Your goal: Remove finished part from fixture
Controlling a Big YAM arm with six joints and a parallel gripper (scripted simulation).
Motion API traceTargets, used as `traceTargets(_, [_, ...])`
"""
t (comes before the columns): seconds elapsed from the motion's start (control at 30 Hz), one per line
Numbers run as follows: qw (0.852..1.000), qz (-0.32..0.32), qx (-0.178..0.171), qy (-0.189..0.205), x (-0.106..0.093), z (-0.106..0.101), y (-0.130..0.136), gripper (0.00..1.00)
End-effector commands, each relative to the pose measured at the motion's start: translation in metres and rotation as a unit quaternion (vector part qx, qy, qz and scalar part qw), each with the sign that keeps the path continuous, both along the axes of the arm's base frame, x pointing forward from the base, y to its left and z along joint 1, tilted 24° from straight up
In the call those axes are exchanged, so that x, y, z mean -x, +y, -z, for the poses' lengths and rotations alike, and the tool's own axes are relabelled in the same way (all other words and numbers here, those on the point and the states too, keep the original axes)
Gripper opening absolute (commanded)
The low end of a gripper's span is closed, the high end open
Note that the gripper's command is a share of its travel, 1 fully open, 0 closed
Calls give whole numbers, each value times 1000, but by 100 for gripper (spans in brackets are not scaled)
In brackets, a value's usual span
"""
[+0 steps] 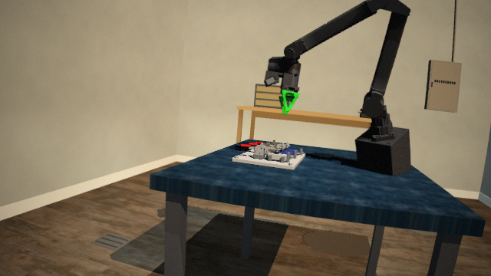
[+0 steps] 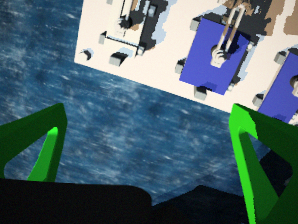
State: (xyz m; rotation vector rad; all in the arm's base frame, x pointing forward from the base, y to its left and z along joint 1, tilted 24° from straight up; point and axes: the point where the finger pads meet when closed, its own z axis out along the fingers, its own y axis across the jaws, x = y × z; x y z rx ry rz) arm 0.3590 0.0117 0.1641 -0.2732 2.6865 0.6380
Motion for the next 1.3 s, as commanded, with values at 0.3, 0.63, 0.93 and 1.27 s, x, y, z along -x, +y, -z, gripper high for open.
traceTargets(0.3, [1000, 1, -2, 2, 9, -3, 4, 100])
traceTargets(0.63, [997, 71, 27, 30, -11, -43, 31, 100])
traceTargets(0.93, [995, 83, 26, 40, -13, -36, 22, 100])
traceTargets(1.27, [996, 74, 26, 41, -13, -36, 29, 100])
